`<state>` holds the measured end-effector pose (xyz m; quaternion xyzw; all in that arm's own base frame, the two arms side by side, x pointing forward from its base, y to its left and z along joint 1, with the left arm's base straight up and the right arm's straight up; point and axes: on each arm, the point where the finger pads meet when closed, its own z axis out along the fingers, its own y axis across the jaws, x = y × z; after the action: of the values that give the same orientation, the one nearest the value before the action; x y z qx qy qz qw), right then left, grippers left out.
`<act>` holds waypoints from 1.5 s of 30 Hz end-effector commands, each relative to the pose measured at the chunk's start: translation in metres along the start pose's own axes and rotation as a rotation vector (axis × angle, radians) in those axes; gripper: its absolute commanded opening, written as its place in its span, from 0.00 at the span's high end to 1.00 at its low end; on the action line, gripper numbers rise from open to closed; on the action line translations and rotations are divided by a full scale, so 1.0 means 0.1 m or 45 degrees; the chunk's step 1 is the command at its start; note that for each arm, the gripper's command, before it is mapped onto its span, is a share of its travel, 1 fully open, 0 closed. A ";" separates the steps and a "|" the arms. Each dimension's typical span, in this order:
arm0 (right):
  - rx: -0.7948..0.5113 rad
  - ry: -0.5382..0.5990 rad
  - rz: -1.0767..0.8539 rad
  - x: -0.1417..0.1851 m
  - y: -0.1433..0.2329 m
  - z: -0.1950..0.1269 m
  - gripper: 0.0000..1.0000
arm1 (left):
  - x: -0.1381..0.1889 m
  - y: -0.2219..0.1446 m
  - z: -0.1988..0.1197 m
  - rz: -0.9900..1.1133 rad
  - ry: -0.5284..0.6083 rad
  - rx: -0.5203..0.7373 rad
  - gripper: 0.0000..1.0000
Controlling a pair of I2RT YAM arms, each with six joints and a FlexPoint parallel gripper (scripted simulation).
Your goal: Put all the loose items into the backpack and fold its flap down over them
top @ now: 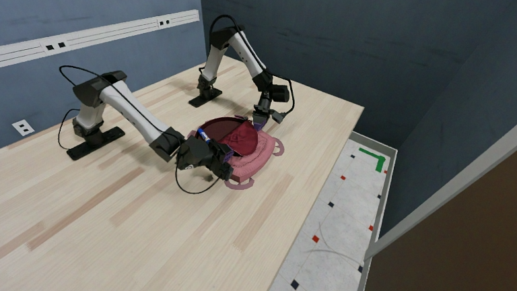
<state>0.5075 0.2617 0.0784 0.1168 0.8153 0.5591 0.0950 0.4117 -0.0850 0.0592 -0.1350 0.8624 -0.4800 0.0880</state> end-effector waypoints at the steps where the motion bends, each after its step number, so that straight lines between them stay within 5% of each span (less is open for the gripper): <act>1: 0.035 0.071 0.023 0.29 0.00 0.19 1.00 | 0.21 -0.17 0.16 0.012 0.085 0.037 1.00; 27: 0.059 0.085 0.060 0.27 -0.19 0.22 1.00 | 0.21 -0.15 0.15 0.012 0.080 0.024 1.00; 33: 0.018 0.061 0.001 0.28 0.12 0.14 1.00 | 0.22 -0.13 0.16 0.005 0.082 0.015 1.00; 45: 0.007 0.059 -0.012 0.22 0.09 0.16 1.00 | 0.21 -0.11 0.17 0.002 0.081 0.011 1.00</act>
<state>0.5082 0.2613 0.0815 0.1117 0.8138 0.5615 0.1000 0.4111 -0.0842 0.0566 -0.1375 0.8648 -0.4749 0.0873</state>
